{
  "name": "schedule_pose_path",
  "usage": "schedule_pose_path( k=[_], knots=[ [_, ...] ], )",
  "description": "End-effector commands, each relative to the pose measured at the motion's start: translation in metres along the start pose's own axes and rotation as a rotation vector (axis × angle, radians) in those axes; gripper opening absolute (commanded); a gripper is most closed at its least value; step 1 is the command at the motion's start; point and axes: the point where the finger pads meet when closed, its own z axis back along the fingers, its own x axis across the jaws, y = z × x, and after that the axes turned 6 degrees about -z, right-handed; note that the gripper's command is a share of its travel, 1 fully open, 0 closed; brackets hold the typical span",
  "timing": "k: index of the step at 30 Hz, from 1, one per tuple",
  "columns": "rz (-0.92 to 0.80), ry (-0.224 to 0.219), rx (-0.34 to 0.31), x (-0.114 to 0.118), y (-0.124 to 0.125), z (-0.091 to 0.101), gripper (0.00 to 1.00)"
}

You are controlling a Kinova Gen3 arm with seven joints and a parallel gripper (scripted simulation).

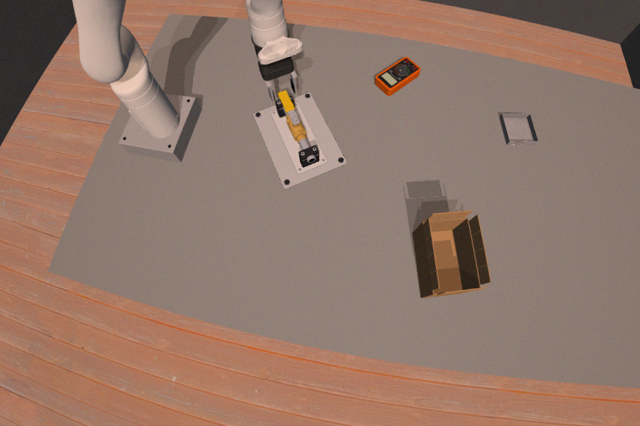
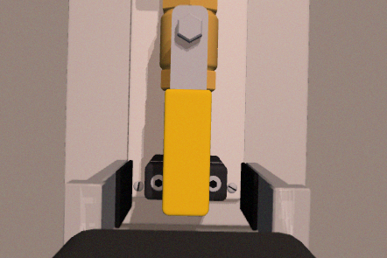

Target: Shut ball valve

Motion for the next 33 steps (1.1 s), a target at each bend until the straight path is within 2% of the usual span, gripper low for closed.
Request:
schedule_pose_path(
  k=[1,33],
  knots=[
    [0.003,0.005,0.001,-0.001,0.002,-0.001,1.00],
    [0.000,0.001,0.001,0.000,0.002,-0.013,1.00]
  ],
)
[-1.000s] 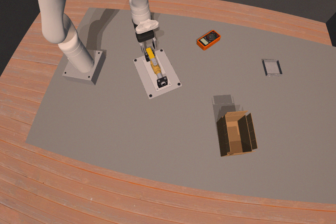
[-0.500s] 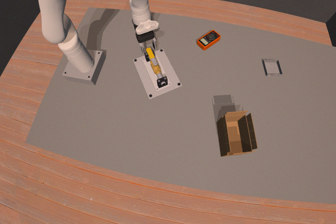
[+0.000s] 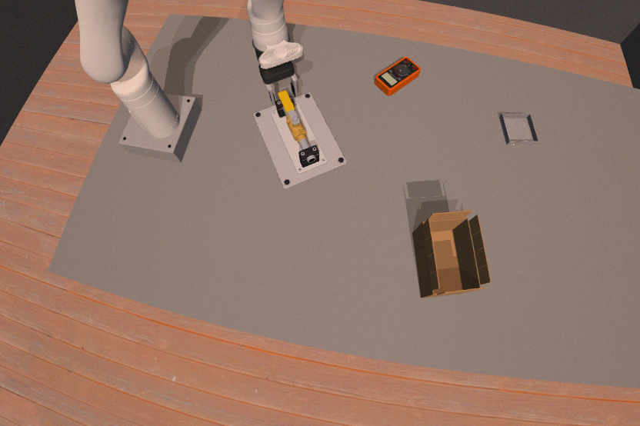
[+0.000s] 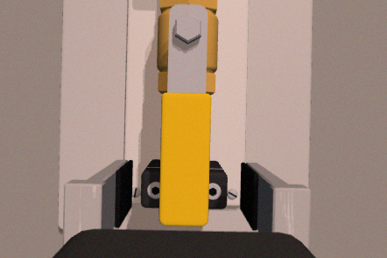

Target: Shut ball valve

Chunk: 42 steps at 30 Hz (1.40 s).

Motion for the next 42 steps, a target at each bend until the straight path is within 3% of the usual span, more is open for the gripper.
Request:
schedule_pose_path(
  k=[1,42],
  knots=[
    [0.001,0.002,0.001,-0.0002,-0.0006,-0.0037,1.00],
    [0.000,0.005,0.003,-0.0014,0.0001,-0.0133,1.00]
  ],
)
